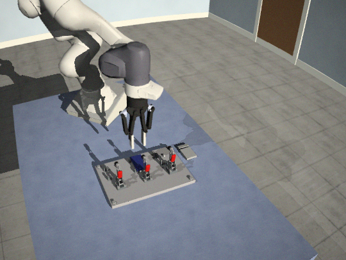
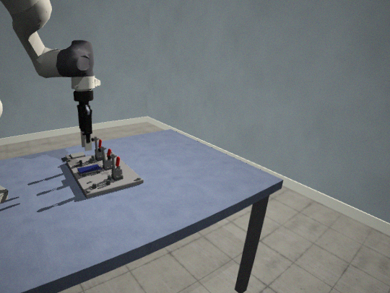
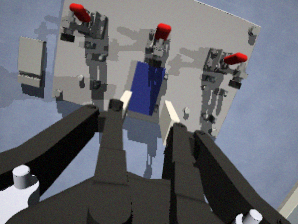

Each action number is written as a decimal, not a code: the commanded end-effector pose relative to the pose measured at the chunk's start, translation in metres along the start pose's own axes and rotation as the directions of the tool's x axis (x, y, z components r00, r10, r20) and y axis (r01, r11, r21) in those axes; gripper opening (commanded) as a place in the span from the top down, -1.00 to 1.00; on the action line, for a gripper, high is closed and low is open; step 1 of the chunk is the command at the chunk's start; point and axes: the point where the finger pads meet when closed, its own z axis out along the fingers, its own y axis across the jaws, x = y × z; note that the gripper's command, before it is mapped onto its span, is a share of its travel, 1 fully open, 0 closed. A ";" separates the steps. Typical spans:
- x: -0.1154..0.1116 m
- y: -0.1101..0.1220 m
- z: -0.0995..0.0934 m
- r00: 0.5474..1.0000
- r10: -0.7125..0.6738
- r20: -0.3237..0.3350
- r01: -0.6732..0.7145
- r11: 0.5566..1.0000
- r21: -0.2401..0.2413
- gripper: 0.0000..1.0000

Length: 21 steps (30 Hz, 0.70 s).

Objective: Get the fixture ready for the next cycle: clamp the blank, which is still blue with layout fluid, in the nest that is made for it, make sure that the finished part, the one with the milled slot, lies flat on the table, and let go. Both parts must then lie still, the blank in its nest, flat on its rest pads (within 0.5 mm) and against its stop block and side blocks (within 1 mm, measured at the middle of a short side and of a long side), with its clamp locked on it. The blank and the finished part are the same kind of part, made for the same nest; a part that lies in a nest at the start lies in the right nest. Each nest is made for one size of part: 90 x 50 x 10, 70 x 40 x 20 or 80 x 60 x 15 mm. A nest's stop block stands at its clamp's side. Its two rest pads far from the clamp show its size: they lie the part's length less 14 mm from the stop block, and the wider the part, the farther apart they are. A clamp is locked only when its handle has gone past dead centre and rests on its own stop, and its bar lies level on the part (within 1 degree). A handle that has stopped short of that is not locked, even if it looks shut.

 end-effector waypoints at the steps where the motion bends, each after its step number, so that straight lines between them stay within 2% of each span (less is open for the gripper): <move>1: 0.011 -0.002 -0.001 1.000 0.008 -0.013 -0.008 1.000 0.010 0.44; 10: 0.071 -0.002 -0.002 1.000 0.008 -0.013 -0.008 1.000 0.010 0.44; 12: 0.071 -0.002 -0.002 1.000 0.008 -0.013 -0.008 1.000 0.010 0.44; 17: 0.092 -0.001 -0.002 1.000 0.008 -0.013 -0.008 1.000 0.010 0.44; 21: 0.094 -0.001 -0.002 1.000 0.008 -0.013 -0.008 1.000 0.010 0.44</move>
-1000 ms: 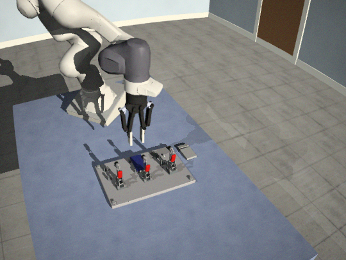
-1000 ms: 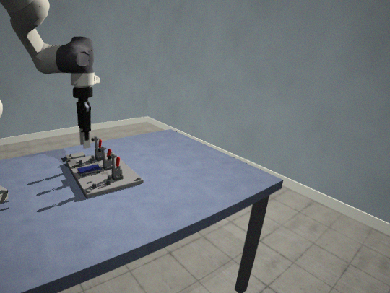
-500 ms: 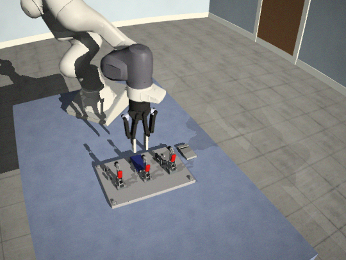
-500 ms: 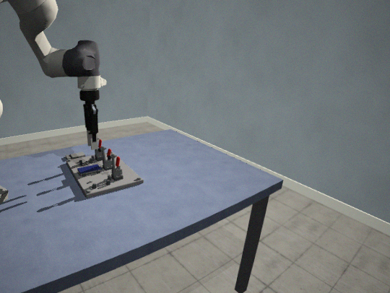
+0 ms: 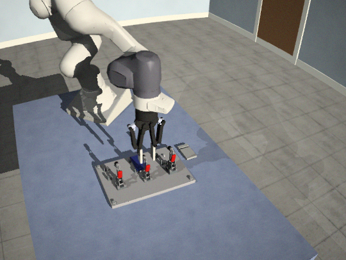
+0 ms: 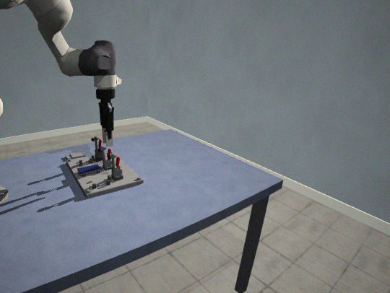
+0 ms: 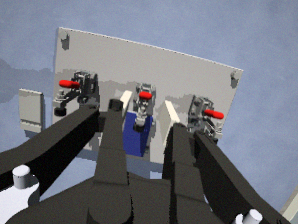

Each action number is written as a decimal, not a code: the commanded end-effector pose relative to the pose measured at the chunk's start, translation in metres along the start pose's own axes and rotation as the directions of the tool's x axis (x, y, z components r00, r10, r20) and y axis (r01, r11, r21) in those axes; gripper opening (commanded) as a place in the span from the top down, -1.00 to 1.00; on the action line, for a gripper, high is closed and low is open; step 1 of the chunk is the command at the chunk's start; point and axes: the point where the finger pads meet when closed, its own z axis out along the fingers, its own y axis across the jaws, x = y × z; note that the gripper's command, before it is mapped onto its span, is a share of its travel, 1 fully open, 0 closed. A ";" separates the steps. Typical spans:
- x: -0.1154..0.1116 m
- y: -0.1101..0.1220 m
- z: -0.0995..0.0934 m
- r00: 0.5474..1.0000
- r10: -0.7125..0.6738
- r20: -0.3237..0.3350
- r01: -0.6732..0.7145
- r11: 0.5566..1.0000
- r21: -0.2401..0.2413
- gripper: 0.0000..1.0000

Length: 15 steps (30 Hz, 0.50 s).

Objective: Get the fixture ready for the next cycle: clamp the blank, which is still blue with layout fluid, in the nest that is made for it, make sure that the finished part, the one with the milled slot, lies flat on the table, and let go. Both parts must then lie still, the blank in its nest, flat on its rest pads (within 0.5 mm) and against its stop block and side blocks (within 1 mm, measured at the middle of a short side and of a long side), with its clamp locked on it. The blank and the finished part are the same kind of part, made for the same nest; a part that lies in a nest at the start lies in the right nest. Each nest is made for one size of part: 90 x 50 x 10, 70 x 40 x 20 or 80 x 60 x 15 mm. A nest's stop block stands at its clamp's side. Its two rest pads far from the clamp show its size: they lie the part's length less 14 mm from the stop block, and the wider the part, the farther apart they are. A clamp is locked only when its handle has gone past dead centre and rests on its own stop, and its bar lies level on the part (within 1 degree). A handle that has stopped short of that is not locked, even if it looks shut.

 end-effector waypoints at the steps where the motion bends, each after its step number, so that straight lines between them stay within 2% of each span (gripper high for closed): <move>1: 0.002 -0.002 0.000 0.999 -0.038 0.000 0.038 0.999 0.006 0.44; 8: 0.002 -0.002 0.006 0.999 -0.038 0.000 0.038 0.999 0.006 0.44; 15: 0.002 -0.002 0.023 0.999 -0.038 0.000 0.038 0.999 0.006 0.44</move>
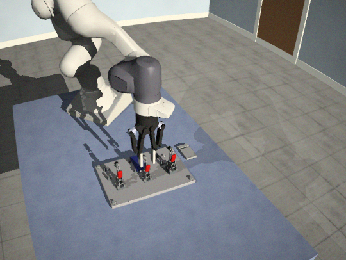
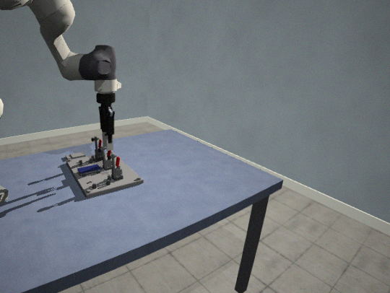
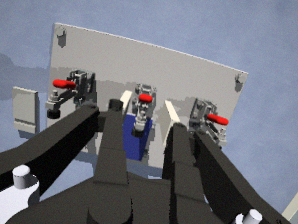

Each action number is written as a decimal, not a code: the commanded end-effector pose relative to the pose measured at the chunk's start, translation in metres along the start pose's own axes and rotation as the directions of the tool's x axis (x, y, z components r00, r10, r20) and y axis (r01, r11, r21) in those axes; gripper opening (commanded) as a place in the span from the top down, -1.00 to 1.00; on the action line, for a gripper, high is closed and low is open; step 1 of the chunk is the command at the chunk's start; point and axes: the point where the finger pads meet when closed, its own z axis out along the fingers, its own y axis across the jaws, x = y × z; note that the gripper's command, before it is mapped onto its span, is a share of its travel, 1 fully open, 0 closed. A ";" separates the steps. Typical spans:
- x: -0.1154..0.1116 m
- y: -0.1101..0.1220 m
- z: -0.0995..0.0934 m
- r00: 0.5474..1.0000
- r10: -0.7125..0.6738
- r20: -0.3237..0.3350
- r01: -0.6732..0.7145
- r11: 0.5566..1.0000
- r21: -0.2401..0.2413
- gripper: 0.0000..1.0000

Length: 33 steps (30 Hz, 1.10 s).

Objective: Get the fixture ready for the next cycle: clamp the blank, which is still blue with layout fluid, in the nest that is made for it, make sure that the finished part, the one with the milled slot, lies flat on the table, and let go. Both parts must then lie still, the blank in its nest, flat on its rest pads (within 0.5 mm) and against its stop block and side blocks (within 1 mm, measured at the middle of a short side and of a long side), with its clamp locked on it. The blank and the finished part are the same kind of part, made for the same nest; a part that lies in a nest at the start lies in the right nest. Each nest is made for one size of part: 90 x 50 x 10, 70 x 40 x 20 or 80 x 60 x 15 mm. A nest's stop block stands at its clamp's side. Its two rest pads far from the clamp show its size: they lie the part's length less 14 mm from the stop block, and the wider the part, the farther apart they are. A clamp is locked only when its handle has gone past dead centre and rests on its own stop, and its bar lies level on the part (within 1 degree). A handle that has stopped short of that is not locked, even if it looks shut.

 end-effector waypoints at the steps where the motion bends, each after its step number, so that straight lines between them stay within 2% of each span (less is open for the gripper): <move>1: 0.002 -0.002 0.008 1.000 -0.013 -0.008 0.013 1.000 0.008 0.44; 21: 0.002 -0.002 0.014 1.000 -0.013 -0.008 0.013 1.000 0.008 0.44; 27: 0.003 -0.002 0.023 1.000 -0.013 -0.008 0.013 1.000 0.008 0.44; 33: 0.003 -0.002 0.041 1.000 -0.013 -0.008 0.013 1.000 0.008 0.44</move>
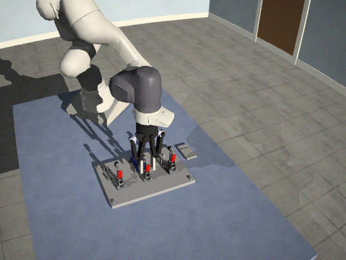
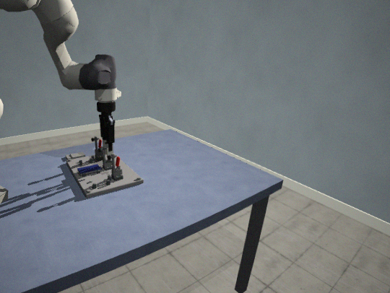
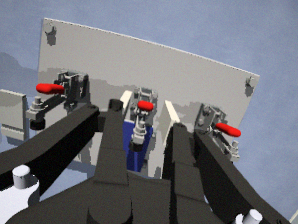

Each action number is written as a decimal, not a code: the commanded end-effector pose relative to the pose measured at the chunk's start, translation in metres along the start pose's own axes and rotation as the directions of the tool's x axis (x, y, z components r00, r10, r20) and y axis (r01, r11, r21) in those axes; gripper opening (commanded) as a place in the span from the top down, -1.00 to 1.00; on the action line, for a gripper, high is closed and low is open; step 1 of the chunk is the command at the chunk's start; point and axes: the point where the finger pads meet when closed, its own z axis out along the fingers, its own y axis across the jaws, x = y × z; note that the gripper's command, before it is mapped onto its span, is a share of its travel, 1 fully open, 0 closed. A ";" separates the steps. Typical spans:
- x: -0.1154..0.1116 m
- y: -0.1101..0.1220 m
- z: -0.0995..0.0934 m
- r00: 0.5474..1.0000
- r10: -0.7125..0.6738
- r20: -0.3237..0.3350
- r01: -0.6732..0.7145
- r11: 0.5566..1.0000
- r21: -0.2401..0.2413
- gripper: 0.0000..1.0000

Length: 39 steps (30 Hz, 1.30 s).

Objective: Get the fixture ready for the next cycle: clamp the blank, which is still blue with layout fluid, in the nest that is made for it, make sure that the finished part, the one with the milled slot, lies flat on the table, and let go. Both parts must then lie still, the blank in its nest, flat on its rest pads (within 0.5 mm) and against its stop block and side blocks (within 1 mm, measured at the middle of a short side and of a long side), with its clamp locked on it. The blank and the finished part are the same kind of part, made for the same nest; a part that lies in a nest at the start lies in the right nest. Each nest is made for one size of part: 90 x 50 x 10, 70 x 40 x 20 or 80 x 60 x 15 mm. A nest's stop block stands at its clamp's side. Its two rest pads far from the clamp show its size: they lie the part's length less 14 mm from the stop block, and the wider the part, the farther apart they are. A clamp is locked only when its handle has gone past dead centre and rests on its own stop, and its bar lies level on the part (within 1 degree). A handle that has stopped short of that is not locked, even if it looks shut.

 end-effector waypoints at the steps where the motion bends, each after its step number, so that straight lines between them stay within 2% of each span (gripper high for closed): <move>1: 0.003 -0.002 0.006 1.000 -0.006 -0.011 0.006 1.000 0.010 0.44; 14: 0.003 -0.002 0.007 1.000 -0.006 -0.011 0.006 1.000 0.010 0.44; 15: 0.003 -0.002 0.007 1.000 -0.006 -0.011 0.006 1.000 0.010 1.00; 39: 0.003 -0.002 0.007 1.000 -0.006 -0.011 0.006 1.000 0.010 1.00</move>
